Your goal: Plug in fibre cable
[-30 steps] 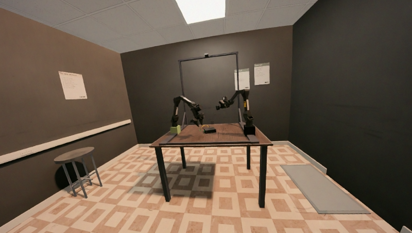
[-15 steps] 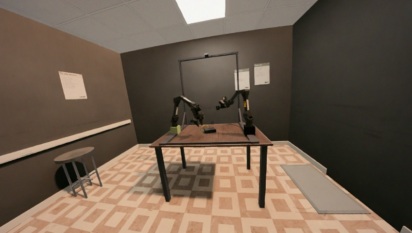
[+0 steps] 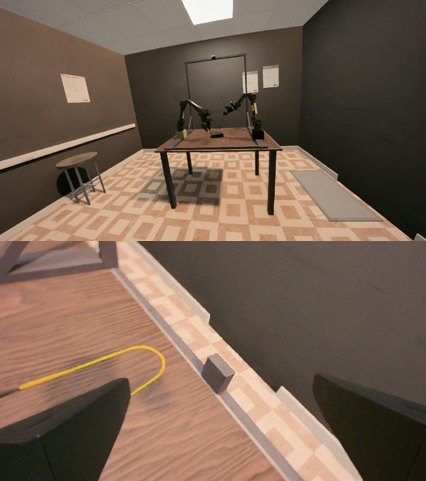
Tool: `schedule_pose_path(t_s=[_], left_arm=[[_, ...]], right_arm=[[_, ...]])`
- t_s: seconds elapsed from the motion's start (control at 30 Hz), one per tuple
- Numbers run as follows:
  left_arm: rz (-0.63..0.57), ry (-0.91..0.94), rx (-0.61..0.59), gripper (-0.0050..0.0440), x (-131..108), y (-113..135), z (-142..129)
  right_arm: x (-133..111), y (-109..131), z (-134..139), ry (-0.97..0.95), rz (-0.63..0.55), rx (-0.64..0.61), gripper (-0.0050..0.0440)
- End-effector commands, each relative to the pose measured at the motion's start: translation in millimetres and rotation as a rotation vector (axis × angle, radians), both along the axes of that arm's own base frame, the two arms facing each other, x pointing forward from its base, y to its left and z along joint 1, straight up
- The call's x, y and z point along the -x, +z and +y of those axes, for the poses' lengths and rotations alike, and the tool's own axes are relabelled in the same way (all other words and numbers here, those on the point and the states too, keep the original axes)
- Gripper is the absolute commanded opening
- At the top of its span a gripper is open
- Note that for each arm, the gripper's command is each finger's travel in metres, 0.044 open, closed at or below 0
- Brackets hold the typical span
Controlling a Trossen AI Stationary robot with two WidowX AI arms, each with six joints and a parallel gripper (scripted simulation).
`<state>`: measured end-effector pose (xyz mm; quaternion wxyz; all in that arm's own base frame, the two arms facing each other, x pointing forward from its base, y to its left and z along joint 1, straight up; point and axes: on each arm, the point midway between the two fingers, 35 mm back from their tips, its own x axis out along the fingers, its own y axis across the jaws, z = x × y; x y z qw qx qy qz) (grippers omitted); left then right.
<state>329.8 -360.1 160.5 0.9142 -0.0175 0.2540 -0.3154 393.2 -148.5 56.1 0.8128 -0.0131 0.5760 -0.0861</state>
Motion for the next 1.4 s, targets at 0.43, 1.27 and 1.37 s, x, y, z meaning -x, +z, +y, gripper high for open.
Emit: schedule_pose_path(t_s=[0.43, 1.27, 1.37], left_arm=[[0.187, 0.405, -0.047, 0.0440, -9, -1, 3], [0.186, 0.764, -0.185, 0.0440, 7, 2, 32], [0.174, 0.790, -0.188, 0.0440, 8, 5, 34]], right_arm=[[-11, -11, 59, 0.677, 0.007, 0.251, 0.0440], [2, -48, 147, 1.644, 0.071, 0.653, 0.0440], [5, -52, 157, 1.763, 0.078, 0.711, 0.0440]])
